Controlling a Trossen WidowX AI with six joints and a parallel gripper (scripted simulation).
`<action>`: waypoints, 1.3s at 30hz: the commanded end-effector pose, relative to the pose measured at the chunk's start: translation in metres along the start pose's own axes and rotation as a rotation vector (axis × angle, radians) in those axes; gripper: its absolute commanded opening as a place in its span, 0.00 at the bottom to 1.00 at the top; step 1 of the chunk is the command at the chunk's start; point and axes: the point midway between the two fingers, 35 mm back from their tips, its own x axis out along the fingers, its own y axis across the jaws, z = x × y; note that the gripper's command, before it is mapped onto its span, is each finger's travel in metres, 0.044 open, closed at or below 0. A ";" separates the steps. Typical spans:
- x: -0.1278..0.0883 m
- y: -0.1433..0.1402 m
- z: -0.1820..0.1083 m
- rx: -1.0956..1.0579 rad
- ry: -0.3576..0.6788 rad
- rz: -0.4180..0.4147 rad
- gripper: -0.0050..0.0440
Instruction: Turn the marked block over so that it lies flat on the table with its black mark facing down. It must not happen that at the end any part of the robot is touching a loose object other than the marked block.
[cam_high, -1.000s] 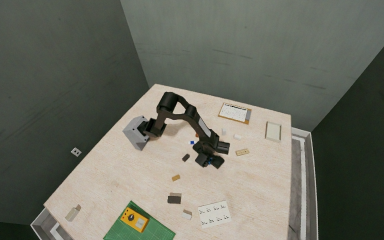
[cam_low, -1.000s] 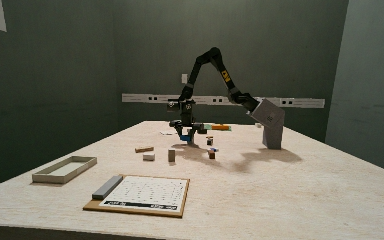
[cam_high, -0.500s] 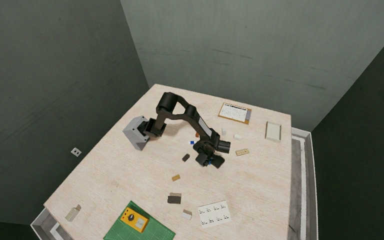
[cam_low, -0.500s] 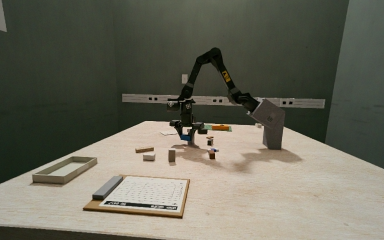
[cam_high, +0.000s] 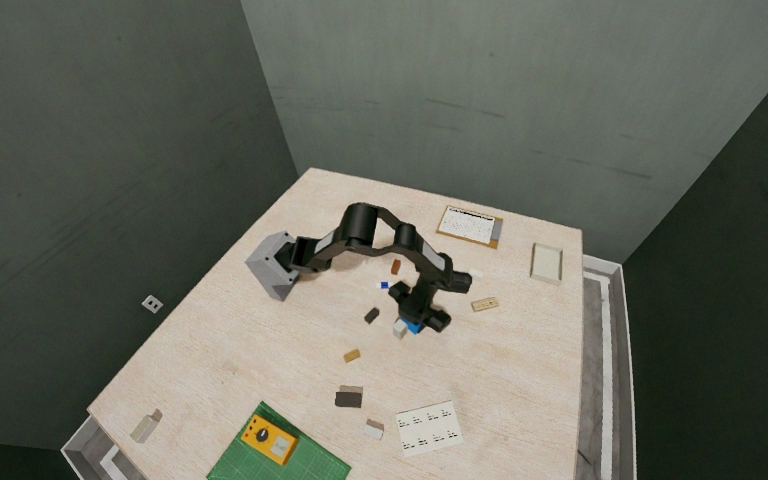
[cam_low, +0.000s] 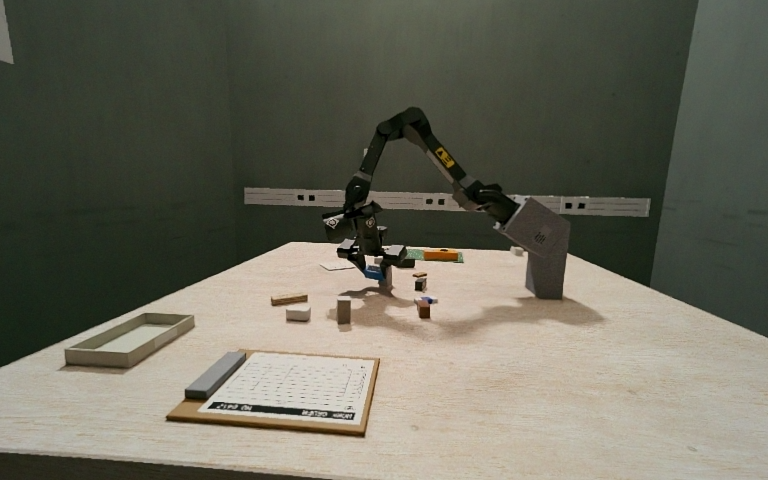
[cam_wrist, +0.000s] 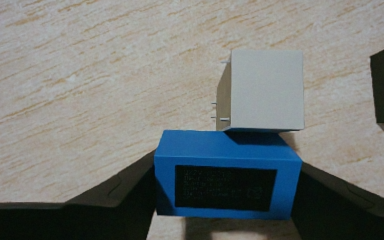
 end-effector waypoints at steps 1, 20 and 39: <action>0.000 0.003 0.001 0.018 -0.169 -0.014 0.00; 0.004 0.002 0.010 0.015 -0.573 -0.016 0.00; 0.004 0.003 0.011 0.012 -0.587 -0.016 0.00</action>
